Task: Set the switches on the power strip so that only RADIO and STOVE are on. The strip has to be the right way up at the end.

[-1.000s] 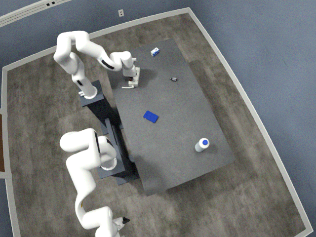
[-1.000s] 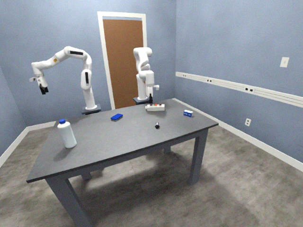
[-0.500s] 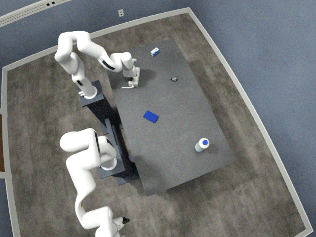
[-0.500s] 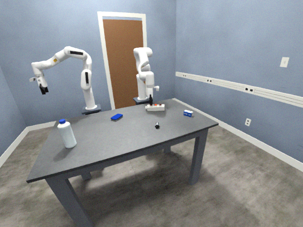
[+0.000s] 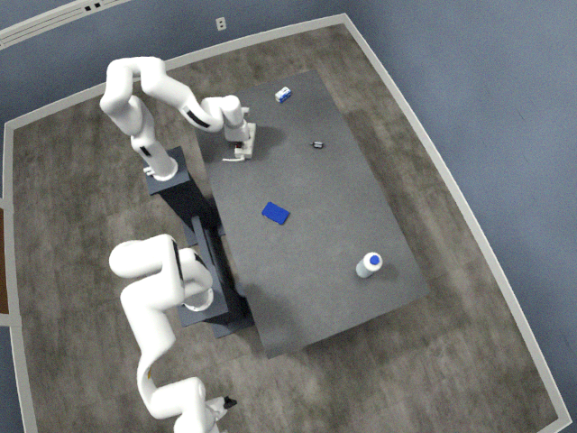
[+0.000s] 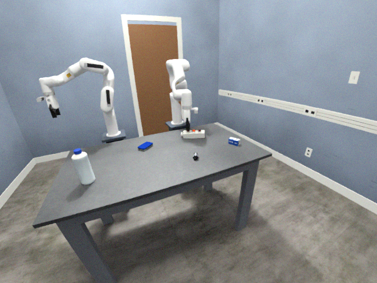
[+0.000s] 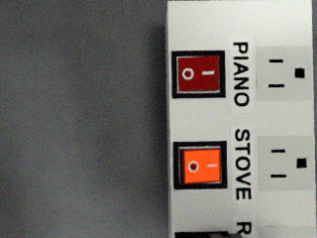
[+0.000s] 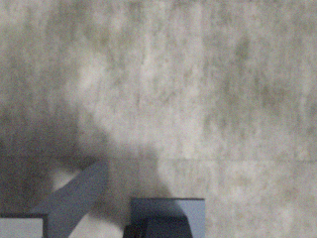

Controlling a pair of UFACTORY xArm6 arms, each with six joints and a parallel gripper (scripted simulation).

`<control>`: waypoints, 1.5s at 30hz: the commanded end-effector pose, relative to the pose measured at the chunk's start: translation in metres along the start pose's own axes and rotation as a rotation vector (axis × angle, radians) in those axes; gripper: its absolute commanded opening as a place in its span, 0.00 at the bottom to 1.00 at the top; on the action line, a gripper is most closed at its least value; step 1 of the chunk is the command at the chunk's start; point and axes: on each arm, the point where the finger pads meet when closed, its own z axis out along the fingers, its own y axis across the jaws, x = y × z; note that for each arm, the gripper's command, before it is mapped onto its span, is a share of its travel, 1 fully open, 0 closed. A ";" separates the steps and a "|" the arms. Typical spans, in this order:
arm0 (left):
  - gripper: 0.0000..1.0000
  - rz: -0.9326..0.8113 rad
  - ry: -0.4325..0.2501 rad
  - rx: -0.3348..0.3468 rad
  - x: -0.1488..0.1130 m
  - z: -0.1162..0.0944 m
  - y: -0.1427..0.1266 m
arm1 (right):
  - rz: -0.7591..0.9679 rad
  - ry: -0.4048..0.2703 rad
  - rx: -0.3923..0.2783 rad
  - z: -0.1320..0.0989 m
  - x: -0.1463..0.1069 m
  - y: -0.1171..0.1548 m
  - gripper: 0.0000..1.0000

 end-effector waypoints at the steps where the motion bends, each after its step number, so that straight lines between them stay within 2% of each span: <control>1: 0.00 0.000 0.002 -0.005 0.001 -0.002 0.002 | 0.000 0.006 0.000 -0.002 0.001 0.000 1.00; 45: 0.00 0.000 0.002 -0.005 0.001 0.003 0.002 | 0.000 0.006 0.000 -0.002 0.001 0.000 1.00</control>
